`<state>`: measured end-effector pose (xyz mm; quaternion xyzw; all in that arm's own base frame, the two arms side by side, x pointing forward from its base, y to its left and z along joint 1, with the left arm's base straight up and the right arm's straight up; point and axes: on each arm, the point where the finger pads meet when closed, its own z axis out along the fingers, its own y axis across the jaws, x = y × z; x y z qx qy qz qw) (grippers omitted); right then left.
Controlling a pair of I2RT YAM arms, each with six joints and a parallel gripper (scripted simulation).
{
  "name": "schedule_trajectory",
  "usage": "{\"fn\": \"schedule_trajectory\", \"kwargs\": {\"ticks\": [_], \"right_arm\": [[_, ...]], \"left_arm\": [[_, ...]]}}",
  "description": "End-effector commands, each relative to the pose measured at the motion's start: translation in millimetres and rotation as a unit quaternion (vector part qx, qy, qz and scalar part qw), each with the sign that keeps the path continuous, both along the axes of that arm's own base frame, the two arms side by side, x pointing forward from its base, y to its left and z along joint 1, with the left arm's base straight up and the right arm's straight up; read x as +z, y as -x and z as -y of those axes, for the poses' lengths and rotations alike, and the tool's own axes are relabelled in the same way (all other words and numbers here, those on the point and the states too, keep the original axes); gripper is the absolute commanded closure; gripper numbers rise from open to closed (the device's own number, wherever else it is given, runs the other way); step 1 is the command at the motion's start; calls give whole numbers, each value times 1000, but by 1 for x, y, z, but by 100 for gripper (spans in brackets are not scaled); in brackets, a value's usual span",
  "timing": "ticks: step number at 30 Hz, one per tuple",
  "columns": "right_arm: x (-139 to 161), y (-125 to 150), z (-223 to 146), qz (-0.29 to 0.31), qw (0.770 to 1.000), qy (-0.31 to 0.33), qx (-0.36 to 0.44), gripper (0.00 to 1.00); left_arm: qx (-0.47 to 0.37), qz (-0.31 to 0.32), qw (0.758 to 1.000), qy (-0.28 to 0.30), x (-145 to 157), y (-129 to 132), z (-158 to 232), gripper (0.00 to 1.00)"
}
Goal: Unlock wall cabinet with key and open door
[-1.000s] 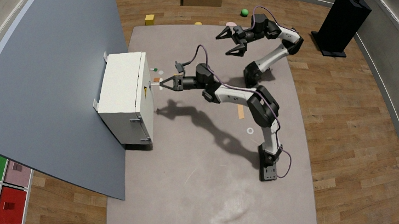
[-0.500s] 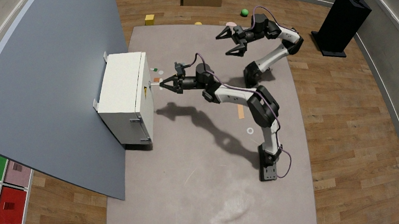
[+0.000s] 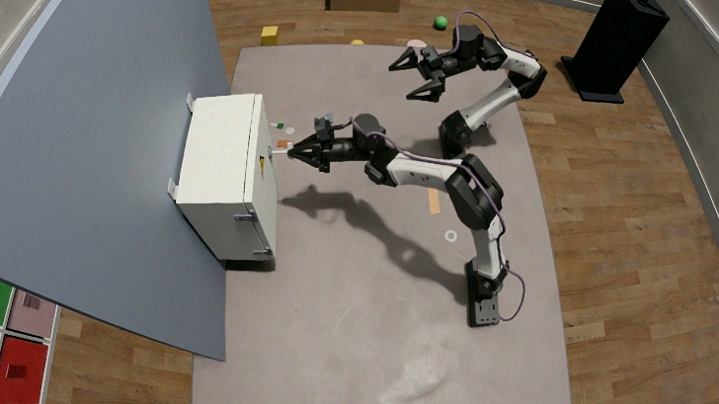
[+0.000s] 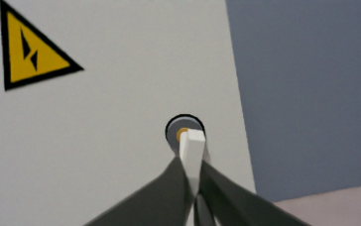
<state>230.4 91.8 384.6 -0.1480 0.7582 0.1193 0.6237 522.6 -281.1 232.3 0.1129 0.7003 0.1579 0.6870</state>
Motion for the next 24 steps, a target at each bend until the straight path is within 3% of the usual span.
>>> {"fn": "schedule_trajectory", "kwargs": {"ticks": [1,8,24], "right_arm": [[1,0,1,0,1000,-2,-3,0],[1,0,1,0,1000,-2,-3,0],[1,0,1,0,1000,-2,-3,0]], "left_arm": [[-5,23,995,97,21,3,-7,97],[-5,27,988,152,21,3,-7,97],[-6,27,978,206,16,2,-7,97]]}}
